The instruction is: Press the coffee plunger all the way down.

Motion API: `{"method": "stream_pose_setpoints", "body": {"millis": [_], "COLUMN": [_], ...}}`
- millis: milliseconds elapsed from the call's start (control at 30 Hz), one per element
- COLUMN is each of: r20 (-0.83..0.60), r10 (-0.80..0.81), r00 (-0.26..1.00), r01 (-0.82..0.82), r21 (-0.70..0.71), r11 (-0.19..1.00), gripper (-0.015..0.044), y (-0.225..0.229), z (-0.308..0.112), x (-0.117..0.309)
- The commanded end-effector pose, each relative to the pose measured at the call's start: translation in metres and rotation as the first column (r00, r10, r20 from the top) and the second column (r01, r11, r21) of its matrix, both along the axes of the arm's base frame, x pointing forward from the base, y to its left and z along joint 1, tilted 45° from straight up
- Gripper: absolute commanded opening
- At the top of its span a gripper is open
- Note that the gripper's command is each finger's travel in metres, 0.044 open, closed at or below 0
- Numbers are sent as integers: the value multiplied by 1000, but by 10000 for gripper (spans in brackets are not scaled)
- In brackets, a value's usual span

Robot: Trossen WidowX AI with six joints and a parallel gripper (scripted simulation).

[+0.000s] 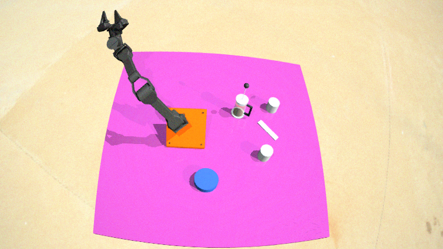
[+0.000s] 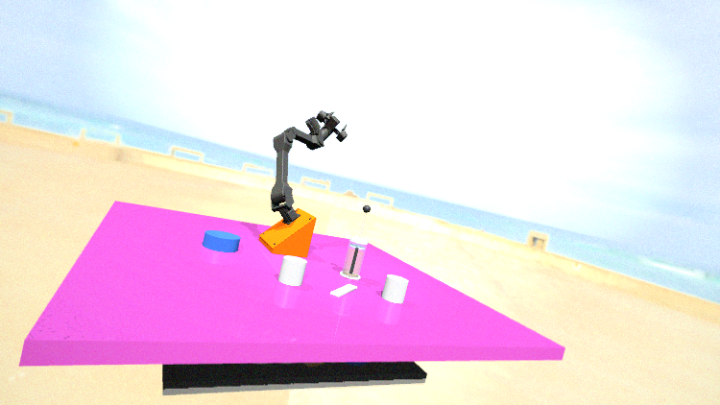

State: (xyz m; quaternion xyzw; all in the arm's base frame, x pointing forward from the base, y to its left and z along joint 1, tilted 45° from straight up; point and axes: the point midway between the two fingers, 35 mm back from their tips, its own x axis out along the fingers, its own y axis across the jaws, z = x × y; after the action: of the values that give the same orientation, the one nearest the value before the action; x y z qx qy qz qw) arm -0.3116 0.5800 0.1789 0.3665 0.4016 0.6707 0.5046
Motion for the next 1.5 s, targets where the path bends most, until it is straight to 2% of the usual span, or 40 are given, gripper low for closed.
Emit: {"method": "stream_pose_setpoints", "body": {"millis": [0,333,633,867,1067,1267,1467], "r20": [120,469,740,887,937,908,816], "r10": [-112,-349,-346,-194,2,219,391], "r00": [986,812,577,419,349,357,426], "r01": [118,471,719,852,916,931,905], "r21": [-46,-172,-260,-310,-342,-364,-379], "r11": [992,865,644,422,210,-9,-195], "gripper": [440,440,440,440,440,440,440], "y": [16,24,-27,-101,-184,-278,-365], "z": [-9,-33,-57,-75,-86,-93,-99], "x": [55,237,390,493,561,605,622]}}
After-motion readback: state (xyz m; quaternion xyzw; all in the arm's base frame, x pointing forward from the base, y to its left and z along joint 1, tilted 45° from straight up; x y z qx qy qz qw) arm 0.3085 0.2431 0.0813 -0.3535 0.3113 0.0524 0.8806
